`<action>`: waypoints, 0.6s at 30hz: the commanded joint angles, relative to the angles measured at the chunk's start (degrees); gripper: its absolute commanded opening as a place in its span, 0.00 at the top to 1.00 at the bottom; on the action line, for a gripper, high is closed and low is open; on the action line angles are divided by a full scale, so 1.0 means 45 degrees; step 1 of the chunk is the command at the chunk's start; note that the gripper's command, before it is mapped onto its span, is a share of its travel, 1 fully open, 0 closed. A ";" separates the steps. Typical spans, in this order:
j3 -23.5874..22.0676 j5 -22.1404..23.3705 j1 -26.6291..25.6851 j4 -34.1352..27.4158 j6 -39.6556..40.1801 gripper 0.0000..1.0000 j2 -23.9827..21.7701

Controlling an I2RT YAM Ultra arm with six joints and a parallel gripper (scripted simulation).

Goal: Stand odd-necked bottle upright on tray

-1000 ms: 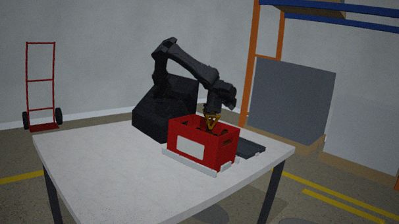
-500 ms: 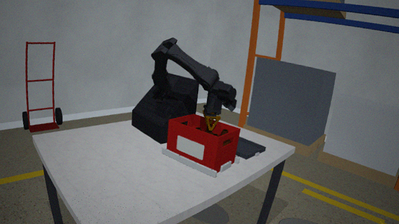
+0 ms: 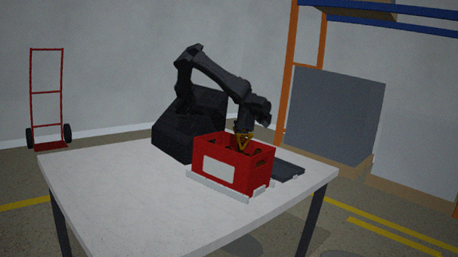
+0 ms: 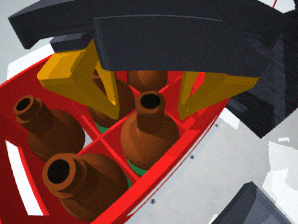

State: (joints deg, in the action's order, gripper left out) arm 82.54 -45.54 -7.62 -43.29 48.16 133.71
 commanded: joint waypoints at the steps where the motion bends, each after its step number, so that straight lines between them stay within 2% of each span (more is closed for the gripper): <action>1: -0.0030 0.0049 0.0183 0.0187 0.0055 0.39 0.0190; 18: -0.0030 0.0049 0.0182 0.0100 0.0051 0.39 0.0190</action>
State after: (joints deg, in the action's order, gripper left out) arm 82.54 -45.54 -7.62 -43.29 48.16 133.71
